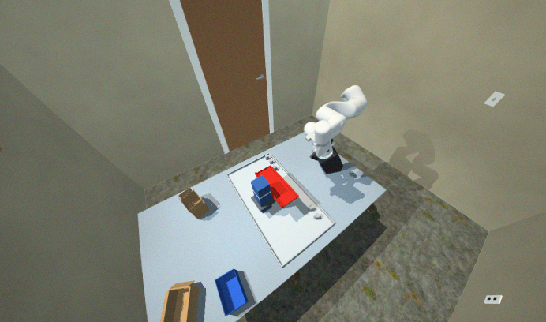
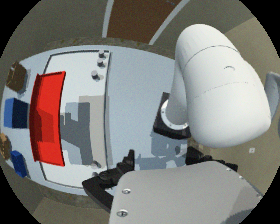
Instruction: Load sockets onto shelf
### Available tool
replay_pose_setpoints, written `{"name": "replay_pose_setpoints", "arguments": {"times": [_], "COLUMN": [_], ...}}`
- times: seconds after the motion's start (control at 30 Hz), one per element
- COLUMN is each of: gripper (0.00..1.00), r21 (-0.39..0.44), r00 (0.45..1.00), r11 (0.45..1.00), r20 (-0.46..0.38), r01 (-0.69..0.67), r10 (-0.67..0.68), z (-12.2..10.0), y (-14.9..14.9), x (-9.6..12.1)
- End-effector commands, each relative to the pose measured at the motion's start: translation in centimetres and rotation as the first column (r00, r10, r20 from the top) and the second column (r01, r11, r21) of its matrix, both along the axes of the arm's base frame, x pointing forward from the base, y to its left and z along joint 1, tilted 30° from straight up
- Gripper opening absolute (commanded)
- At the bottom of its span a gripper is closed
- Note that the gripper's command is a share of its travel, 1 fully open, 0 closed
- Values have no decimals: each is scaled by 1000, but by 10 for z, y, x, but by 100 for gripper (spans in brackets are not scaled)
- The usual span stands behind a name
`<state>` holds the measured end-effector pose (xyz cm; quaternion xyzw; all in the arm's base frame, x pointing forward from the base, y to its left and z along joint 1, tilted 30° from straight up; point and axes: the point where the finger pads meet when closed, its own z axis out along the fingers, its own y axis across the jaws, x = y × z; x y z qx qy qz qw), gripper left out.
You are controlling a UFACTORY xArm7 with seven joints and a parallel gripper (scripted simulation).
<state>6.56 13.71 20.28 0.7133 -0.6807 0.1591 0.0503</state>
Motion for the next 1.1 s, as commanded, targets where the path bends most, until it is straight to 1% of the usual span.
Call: {"name": "replay_pose_setpoints", "arguments": {"times": [0.0,0.07,0.53,0.63,0.8,1.07], "gripper": [100,100,100,100,100,100], "r21": [15,26,26,37,40,40], "r00": [961,961,961,961,952,953], "r11": [1000,1000,1000,999,999,999], "r20": [276,276,276,275,306,304], "r01": [-8,-10,-10,-13,-17,-16], "r10": [3,3,3,2,4,3], "z": [57,57,57,57,63,62], "y": [-9,-6,-6,-3,-3,-3], "x": [-33,-33,-33,-33,-37,-37]}}
